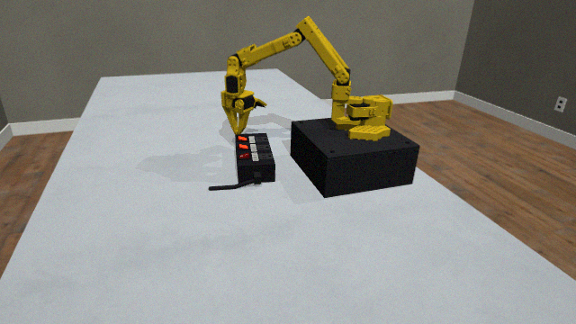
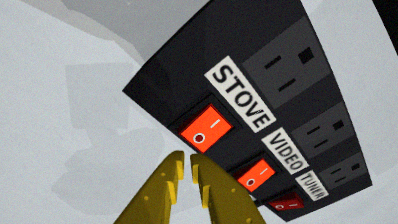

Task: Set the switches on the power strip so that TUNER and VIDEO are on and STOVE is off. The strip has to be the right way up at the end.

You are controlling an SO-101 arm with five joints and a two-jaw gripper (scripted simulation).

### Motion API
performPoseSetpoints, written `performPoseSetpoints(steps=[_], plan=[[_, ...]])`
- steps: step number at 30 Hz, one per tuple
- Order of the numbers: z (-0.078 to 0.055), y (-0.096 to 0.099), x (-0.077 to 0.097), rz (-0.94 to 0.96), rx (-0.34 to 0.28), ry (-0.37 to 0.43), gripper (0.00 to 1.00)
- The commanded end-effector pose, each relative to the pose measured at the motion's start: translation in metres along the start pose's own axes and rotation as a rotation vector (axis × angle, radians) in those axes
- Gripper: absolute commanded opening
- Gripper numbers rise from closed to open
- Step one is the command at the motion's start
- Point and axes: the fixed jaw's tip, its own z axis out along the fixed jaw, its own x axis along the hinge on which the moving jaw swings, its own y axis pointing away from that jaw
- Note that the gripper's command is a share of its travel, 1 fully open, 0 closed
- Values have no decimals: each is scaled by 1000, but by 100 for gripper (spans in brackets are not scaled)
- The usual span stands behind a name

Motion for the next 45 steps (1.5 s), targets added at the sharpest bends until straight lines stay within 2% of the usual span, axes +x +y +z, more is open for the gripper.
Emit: performPoseSetpoints(steps=[1,13,24,45], plan=[[-3,2,-2,4,-19,8,0],[-3,2,-2,4,-19,8,0],[-9,-1,-3,3,-19,8,0],[-4,-1,-3,3,-19,8,0]])
